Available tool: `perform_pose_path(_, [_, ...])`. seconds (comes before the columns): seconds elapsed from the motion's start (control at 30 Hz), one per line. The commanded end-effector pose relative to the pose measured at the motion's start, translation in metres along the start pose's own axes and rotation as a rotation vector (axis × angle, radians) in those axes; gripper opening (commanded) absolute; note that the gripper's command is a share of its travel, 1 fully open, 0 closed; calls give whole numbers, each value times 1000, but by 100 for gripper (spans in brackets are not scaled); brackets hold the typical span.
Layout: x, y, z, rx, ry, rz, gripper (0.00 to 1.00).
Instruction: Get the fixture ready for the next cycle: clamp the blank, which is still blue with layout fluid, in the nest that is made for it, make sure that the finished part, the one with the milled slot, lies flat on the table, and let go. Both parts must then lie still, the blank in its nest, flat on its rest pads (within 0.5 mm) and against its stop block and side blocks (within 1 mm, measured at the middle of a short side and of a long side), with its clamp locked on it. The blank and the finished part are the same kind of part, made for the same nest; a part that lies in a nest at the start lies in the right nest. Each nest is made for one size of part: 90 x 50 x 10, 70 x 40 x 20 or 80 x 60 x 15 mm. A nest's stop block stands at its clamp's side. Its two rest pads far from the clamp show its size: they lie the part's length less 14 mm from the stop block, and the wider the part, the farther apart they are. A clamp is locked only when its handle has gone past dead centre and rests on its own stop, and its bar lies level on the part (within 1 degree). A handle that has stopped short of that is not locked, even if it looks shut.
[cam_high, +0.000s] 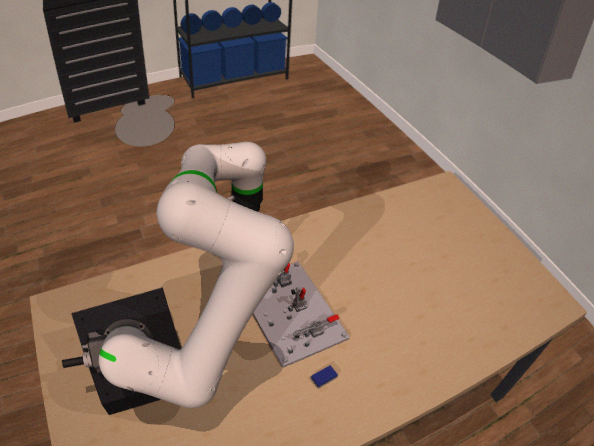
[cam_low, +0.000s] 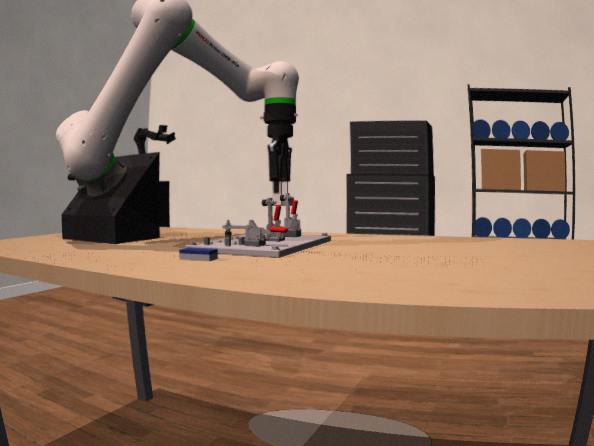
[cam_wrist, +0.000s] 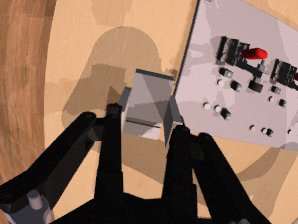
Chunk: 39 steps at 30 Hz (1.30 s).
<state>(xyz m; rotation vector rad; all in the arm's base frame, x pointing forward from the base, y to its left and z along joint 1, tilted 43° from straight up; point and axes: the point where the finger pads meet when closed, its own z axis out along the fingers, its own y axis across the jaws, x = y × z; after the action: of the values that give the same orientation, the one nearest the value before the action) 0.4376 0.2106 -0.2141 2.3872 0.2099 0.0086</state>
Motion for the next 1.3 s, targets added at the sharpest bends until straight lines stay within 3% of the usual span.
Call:
perform_pose_path(0.0, [0,-4,0,0,0,0,0])
perform_pose_path(1.27, [1,-7,4,0,0,0,0])
